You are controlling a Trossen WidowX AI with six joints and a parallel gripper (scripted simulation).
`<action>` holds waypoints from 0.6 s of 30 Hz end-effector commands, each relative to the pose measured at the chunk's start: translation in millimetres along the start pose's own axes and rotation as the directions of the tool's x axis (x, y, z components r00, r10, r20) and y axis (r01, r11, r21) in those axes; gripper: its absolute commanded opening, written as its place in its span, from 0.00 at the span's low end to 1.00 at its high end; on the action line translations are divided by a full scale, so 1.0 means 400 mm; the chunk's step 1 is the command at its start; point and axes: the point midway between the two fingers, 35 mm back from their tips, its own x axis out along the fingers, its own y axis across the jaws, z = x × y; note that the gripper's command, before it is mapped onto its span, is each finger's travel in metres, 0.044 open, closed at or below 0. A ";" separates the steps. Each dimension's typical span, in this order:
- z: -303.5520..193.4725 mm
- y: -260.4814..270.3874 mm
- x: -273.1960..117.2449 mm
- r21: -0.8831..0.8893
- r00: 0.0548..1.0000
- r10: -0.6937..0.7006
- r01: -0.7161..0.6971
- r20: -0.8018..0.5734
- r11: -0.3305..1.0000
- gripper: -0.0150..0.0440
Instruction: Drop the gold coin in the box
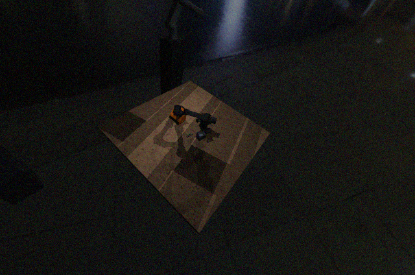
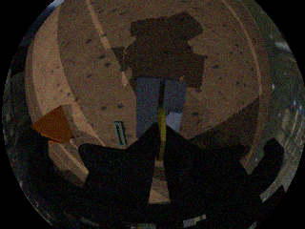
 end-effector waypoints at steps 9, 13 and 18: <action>0.008 -0.008 -0.002 -0.001 1.000 -0.002 0.002 0.002 1.000 0.25; 0.012 -0.011 0.001 -0.008 1.000 -0.002 0.002 0.002 1.000 0.25; 0.015 -0.010 0.004 -0.010 1.000 -0.002 0.002 0.002 1.000 0.25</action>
